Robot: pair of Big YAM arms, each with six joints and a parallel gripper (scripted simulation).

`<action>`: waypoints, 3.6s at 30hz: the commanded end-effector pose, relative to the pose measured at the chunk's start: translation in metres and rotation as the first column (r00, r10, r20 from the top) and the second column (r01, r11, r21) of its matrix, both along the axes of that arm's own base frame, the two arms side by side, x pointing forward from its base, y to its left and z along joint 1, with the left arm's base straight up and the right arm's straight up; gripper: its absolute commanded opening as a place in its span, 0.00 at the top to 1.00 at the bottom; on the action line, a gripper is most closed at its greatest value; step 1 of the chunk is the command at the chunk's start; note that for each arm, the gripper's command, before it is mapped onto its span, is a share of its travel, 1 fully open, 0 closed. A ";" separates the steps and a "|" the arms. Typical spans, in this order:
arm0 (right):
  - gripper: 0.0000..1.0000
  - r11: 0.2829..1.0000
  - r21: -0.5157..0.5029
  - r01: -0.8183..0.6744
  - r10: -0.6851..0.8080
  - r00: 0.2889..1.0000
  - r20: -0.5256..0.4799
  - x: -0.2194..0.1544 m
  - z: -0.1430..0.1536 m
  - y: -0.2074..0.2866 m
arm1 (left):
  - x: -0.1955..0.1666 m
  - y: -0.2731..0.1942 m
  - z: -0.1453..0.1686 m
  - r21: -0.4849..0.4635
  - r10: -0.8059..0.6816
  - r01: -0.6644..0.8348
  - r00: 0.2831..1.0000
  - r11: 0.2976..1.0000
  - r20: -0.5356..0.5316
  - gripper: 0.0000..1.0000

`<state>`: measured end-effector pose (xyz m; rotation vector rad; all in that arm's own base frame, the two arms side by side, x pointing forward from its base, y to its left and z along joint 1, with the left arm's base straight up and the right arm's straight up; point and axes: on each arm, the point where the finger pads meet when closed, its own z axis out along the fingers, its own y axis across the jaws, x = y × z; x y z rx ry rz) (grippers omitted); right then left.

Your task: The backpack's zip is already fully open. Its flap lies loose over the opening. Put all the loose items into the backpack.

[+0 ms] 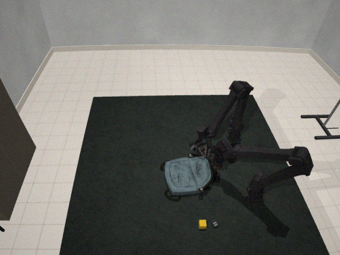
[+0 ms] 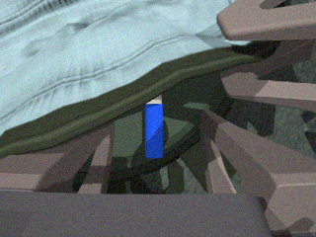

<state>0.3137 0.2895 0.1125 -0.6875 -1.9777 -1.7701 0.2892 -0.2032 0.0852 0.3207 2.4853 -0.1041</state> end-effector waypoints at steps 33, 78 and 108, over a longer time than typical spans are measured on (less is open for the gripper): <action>0.68 1.000 0.028 0.010 -0.012 0.998 0.059 0.008 0.017 -0.005 | -0.022 -0.004 0.088 -0.059 0.005 -0.001 0.998 0.998 0.060 0.30; 0.68 1.000 0.028 0.010 -0.012 0.998 0.059 0.008 0.017 -0.005 | 0.021 0.290 0.078 -0.073 0.939 -0.938 0.334 0.339 0.082 0.37; 0.68 1.000 0.028 0.010 -0.012 0.998 0.059 0.008 0.017 -0.005 | 0.038 0.382 -0.003 -0.058 0.836 -0.837 -0.547 -0.544 0.046 0.37</action>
